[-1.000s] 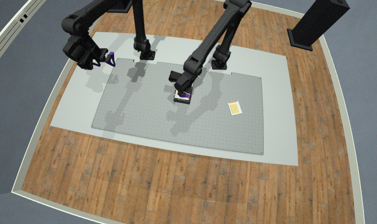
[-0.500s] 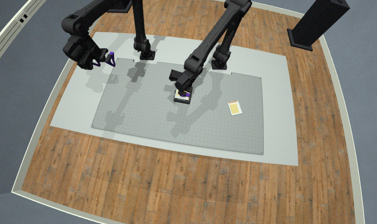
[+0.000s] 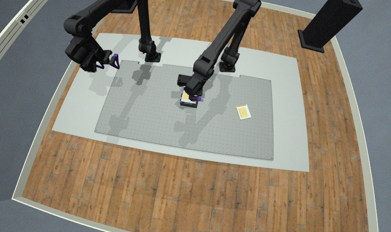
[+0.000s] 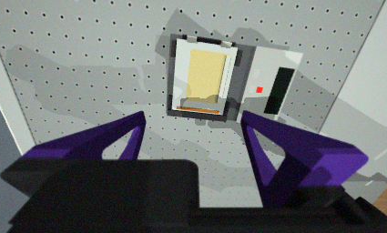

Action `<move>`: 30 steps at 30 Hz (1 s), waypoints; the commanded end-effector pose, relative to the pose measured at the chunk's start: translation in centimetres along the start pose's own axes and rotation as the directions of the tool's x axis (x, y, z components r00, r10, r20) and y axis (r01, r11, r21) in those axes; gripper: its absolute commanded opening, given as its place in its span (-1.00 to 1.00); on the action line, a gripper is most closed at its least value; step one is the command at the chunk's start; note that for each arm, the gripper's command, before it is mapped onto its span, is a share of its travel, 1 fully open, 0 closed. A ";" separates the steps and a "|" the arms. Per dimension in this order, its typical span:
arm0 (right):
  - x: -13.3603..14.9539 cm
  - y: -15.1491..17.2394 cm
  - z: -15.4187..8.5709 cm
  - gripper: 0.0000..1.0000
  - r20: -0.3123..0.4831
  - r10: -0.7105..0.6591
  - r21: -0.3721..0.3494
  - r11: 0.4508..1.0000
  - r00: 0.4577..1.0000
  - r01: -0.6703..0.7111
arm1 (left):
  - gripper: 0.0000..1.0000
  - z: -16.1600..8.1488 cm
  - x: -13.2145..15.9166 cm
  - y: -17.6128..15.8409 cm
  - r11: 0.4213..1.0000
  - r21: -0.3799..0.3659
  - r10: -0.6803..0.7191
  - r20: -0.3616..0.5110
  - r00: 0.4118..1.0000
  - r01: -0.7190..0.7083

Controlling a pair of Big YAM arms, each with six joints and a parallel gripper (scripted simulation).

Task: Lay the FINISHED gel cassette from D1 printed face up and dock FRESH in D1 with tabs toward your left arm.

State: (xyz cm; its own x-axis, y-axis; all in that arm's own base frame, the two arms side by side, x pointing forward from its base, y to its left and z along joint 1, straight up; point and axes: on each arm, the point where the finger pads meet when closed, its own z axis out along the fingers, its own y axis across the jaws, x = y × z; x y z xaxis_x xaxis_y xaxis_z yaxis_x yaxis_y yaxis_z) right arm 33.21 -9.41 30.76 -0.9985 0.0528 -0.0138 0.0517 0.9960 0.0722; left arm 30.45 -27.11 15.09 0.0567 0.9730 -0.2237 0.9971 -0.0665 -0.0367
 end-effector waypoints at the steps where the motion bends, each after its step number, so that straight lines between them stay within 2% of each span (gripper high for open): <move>1: -1.0 -0.5 -2.0 1.00 0.014 0.019 0.003 1.000 1.000 -0.019 | 0.96 -2.3 -0.8 2.0 0.996 -0.035 -0.079 0.014 0.997 0.079; 9: -1.0 -0.5 -2.0 1.00 0.014 0.019 0.003 1.000 1.000 -0.019 | 0.96 -4.7 1.9 3.9 0.940 -0.069 -0.336 -0.013 0.942 0.334; 13: -1.0 -0.5 -2.0 1.00 0.014 0.019 0.003 1.000 1.000 -0.019 | 0.96 -5.8 3.2 4.7 0.940 -0.069 -0.337 -0.013 0.941 0.335; 16: -1.0 -0.5 -2.0 1.00 0.014 0.019 0.003 1.000 1.000 -0.019 | 0.96 -6.7 4.3 5.2 0.901 -0.084 -0.428 -0.019 0.904 0.425; 22: -1.0 -0.5 -2.0 1.00 0.014 0.019 0.003 1.000 1.000 -0.019 | 0.96 -7.9 5.8 5.9 0.873 -0.093 -0.483 -0.023 0.875 0.479; 27: -1.0 -0.5 -2.0 1.00 0.014 0.019 0.003 1.000 1.000 -0.019 | 0.96 -9.5 7.6 6.5 0.783 -0.118 -0.617 -0.027 0.787 0.610; 30: -1.0 -0.5 -2.0 1.00 0.014 0.019 0.003 1.000 1.000 -0.019 | 0.96 -10.4 8.8 6.9 0.783 -0.118 -0.617 -0.027 0.787 0.610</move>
State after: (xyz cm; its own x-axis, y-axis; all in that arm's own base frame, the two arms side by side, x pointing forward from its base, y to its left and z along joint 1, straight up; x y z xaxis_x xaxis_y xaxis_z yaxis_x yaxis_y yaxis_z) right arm 33.21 -9.41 30.76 -0.9985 0.0528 -0.0138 0.0517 0.9960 0.0722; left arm 36.48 -17.31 19.87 -0.5333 0.8414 -0.0876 0.8456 0.5275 -0.0815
